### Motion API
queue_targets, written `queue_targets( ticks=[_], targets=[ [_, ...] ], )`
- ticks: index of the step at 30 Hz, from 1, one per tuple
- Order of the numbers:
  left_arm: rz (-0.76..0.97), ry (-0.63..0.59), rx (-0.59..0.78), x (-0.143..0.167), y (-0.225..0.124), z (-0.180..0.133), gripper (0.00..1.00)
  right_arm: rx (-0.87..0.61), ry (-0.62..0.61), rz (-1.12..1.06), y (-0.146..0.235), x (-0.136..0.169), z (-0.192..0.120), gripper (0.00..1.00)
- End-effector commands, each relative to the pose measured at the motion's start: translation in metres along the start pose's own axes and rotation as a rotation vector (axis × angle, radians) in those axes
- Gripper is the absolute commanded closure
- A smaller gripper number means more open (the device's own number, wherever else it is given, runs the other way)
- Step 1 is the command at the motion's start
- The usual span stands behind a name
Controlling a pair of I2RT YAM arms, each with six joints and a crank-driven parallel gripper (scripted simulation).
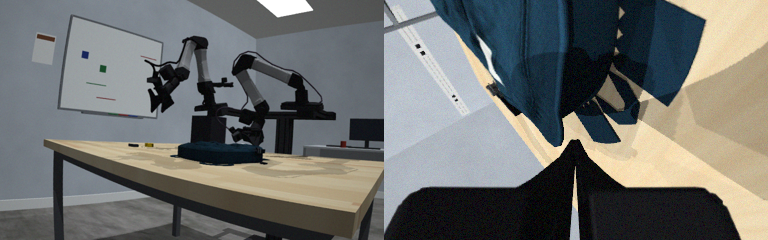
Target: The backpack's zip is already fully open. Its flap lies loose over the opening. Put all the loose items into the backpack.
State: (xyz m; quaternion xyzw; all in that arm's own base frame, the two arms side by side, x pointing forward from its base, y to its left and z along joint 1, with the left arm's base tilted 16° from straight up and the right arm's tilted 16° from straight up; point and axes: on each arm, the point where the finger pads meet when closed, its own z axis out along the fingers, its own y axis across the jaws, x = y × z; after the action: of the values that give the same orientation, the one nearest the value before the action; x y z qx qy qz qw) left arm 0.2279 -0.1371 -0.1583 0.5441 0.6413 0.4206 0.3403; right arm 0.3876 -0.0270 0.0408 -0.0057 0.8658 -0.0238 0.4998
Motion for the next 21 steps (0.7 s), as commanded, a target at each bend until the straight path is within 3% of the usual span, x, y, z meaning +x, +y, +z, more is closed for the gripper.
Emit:
queue_targets(
  ticks=[1, 21],
  targets=[
    [-0.004, -0.013, 0.003, 0.000, 0.000, 0.004, 1.00, -0.004, -0.017, -0.003, 0.001, -0.006, 0.000, 0.10],
    [-0.019, -0.020, -0.002, -0.006, 0.006, 0.023, 1.00, -0.004, -0.017, -0.003, 0.001, -0.006, 0.000, 0.10]
  ],
)
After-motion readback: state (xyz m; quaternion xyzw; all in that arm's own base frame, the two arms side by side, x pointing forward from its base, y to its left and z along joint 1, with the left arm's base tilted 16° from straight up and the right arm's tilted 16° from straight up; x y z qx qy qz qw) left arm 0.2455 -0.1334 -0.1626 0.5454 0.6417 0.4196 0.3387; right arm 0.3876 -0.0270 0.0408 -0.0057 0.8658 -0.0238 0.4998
